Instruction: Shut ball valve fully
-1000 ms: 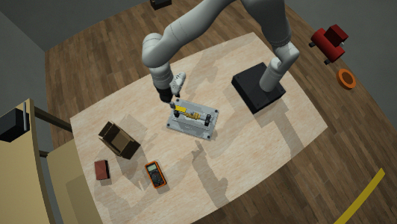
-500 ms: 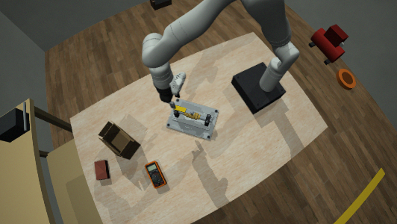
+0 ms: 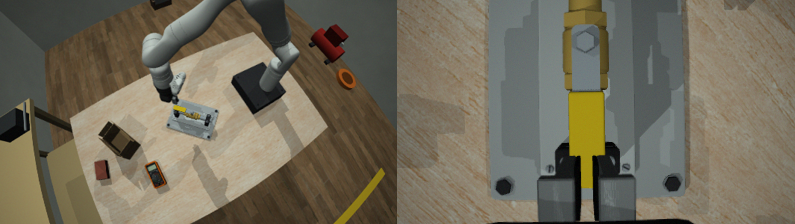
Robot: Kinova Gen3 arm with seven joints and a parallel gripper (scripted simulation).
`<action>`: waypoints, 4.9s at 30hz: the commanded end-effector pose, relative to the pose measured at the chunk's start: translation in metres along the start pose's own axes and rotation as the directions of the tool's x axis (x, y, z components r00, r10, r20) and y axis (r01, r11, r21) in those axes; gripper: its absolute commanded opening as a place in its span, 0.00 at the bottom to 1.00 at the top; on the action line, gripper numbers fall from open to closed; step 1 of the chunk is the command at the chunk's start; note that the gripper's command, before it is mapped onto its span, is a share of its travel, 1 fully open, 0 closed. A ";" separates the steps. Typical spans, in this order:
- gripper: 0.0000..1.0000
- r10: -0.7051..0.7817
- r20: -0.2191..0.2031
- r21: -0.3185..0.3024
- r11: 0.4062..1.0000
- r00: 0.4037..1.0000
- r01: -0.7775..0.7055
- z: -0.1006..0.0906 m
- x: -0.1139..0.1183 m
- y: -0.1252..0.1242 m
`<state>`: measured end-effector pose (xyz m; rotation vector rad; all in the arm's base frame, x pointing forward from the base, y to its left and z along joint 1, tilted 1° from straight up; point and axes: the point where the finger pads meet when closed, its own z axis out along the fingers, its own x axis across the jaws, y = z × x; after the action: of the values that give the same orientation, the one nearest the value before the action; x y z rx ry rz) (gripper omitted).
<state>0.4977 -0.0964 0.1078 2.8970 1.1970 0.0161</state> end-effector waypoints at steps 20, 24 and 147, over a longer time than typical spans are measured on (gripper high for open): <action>0.00 0.000 -0.001 -0.002 1.000 1.000 0.000 -0.001 0.000 0.001; 0.00 0.000 -0.001 -0.002 1.000 1.000 0.000 -0.001 0.000 0.001; 1.00 0.000 -0.001 -0.002 1.000 1.000 0.000 0.057 0.000 0.001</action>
<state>0.4984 -0.0965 0.0498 2.8970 1.1970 0.0162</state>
